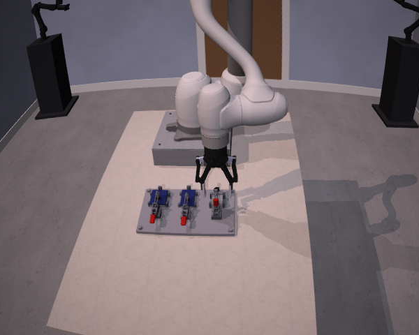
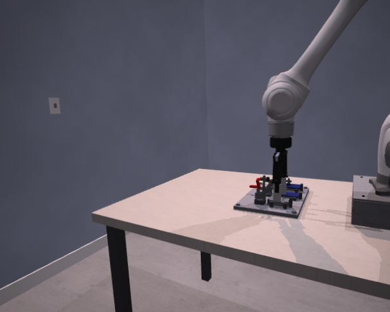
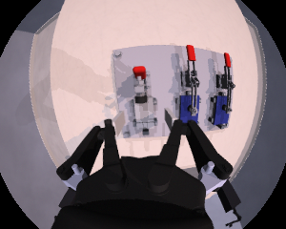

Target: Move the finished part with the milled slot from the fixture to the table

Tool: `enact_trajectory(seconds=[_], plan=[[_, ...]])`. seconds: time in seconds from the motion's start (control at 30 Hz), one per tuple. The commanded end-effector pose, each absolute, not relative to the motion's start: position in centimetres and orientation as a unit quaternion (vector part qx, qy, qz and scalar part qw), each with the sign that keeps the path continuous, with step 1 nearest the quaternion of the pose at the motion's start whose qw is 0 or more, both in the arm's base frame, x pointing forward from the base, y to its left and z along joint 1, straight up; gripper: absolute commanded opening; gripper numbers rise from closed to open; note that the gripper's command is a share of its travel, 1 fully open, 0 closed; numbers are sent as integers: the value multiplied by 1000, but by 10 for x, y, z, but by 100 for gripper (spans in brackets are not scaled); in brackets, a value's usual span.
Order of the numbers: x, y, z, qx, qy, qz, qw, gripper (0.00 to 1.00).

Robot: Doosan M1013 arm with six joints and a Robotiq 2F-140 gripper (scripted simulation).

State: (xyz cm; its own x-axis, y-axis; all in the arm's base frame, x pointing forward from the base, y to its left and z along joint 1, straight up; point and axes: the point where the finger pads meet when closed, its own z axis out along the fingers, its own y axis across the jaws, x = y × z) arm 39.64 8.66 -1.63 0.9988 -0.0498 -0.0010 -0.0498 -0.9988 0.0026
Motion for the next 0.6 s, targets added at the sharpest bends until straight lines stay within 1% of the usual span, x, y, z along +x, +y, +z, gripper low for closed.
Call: enact_trajectory(seconds=[0.0, 0.57], plan=[[396, 87, -22, 1000, -25, 0, 1, 58], [396, 87, -33, 1000, -25, 0, 1, 58]])
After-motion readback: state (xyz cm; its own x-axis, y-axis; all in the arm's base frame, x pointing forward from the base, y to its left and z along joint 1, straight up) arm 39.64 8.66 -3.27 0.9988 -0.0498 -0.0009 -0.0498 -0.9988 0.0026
